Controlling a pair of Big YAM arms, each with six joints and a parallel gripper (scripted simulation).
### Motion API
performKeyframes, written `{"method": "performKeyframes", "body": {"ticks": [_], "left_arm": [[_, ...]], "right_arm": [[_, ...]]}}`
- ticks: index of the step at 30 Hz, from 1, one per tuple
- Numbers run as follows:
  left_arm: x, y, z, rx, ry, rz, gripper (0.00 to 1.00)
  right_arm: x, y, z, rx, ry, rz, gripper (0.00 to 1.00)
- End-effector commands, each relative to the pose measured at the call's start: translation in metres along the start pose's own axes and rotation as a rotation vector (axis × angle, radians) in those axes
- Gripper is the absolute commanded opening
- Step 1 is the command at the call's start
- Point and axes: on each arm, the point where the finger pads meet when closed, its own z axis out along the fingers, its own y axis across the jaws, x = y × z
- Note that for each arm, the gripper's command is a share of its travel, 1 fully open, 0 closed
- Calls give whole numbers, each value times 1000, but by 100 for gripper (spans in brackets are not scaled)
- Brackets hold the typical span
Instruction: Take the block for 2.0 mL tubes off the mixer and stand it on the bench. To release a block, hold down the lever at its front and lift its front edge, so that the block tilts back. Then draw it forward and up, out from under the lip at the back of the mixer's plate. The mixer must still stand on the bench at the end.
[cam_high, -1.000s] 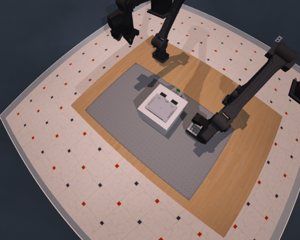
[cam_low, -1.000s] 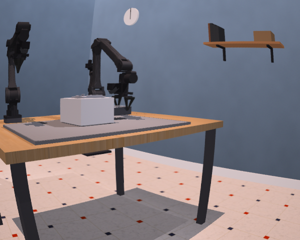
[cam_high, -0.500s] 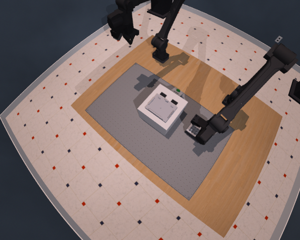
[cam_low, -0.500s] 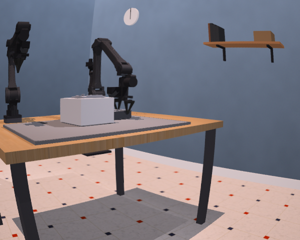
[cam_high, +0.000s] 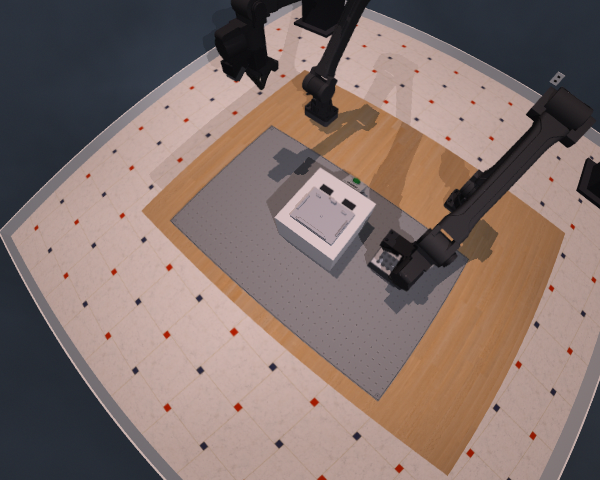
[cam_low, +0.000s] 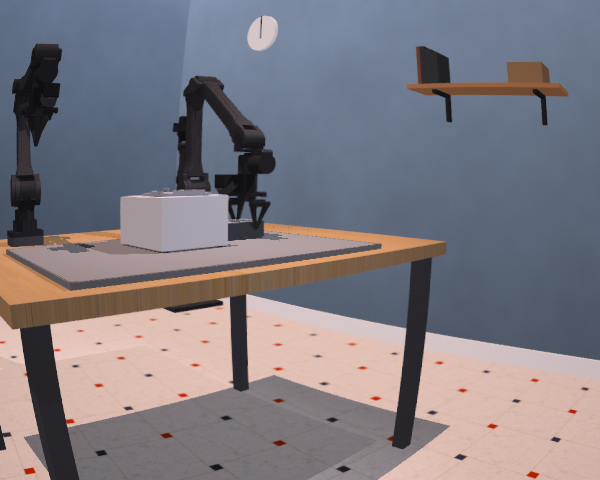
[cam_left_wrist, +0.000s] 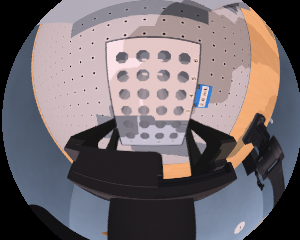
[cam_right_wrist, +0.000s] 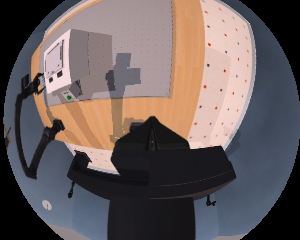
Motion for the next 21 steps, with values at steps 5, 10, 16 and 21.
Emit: {"method": "performKeyframes", "body": {"ticks": [5,10,16,21], "left_arm": [[-10,30,-42,-95,-20,4,0],[-10,31,-42,-101,-23,4,0],[-10,30,-40,-100,-23,4,0],[-10,30,-38,-98,-23,4,0]], "right_arm": [[-10,-1,-10,8,-40,-11,0],[-12,-2,-15,10,-50,-11,0],[-13,-2,-17,10,-56,-11,0],[-14,-2,-18,11,-59,-11,0]]}}
